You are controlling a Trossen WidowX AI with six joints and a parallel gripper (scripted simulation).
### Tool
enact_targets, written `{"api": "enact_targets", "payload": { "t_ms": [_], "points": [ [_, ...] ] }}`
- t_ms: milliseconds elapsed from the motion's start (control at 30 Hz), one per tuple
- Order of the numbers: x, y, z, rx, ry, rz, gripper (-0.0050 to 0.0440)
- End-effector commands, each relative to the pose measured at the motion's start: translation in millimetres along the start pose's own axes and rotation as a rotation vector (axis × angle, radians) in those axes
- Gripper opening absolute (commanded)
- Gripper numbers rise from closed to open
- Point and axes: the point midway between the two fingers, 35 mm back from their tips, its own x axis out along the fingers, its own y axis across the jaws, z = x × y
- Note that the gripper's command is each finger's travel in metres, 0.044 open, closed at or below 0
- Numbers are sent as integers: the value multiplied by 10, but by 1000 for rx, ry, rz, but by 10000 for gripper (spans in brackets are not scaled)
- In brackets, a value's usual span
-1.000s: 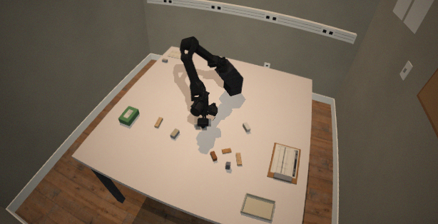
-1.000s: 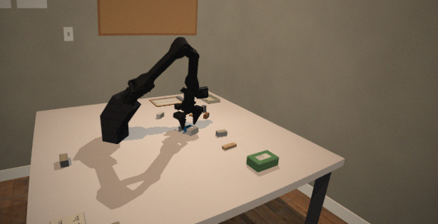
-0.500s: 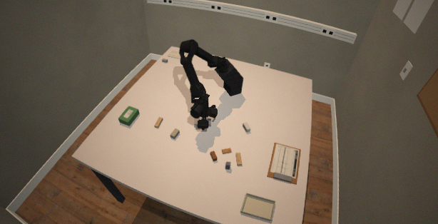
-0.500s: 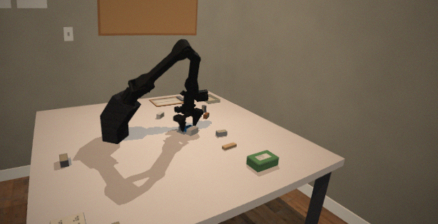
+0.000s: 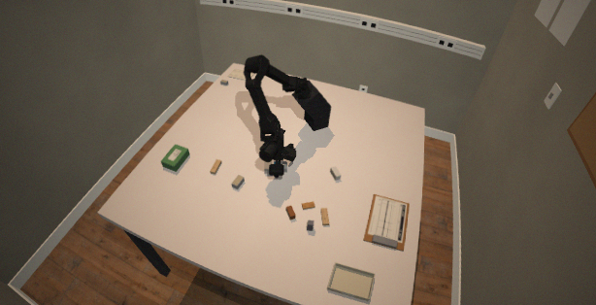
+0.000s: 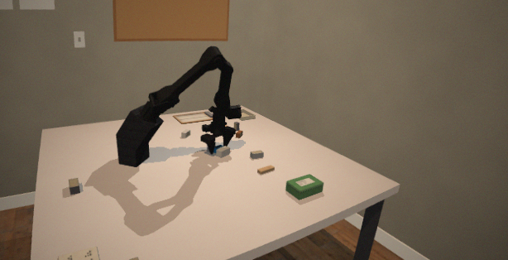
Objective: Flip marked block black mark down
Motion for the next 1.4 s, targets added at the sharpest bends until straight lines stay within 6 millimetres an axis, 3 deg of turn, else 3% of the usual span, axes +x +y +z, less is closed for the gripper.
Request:
{"api": "enact_targets", "payload": {
  "t_ms": [0, 1100, 1133, 1367],
  "points": [
    [-3, -35, -15, 1, 0, -10, 440],
    [-3, -35, -15, 1, 0, -10, 440],
    [-3, -35, -15, 1, 0, -10, -50],
    [-3, -35, -15, 1, 0, -9, -50]
  ]
}}
